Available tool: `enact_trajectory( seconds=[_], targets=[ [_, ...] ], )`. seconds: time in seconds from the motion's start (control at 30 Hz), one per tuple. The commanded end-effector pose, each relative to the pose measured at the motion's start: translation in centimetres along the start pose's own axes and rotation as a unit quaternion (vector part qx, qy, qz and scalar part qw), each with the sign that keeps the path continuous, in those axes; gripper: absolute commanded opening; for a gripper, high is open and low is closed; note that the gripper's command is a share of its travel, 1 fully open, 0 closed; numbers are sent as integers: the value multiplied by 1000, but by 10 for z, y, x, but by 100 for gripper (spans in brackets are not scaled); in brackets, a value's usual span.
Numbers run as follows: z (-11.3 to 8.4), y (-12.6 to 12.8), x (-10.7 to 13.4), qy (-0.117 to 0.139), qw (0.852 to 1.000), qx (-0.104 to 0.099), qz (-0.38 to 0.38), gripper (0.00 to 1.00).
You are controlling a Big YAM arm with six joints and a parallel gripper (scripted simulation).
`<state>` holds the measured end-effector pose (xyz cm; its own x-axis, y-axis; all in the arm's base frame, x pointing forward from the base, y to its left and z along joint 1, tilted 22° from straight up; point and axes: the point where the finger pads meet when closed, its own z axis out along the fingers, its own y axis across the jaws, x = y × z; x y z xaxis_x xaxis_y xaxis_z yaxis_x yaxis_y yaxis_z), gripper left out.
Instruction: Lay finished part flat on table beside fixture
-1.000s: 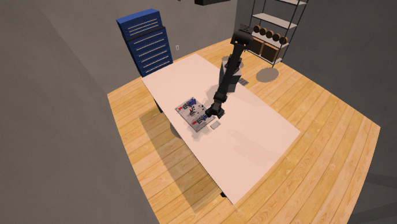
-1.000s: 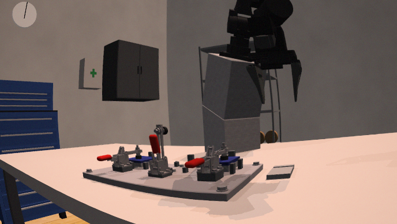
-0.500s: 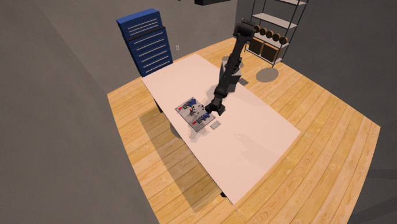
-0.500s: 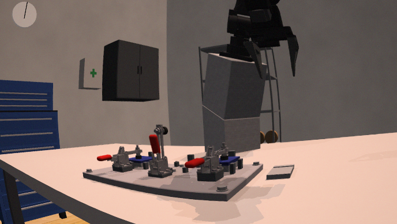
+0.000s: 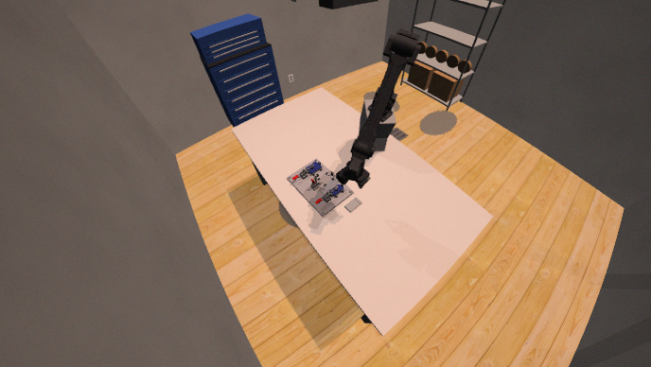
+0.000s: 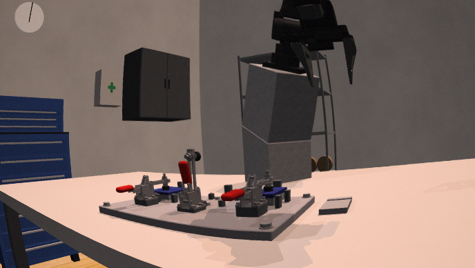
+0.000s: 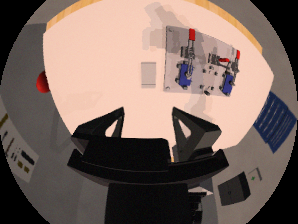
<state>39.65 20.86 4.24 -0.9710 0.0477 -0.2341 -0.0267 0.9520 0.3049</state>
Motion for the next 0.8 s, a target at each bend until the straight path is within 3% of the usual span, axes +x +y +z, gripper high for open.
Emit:
enact_trajectory(
  seconds=[0.0,0.3,0.77],
  targets=[
    [-14,6,-13,-18,1000,-8,-7,74],
    [-1,1,-7,-4,1000,-2,-5,74],
    [2,1,-4,-1,1000,-1,-6,74]
  ],
)
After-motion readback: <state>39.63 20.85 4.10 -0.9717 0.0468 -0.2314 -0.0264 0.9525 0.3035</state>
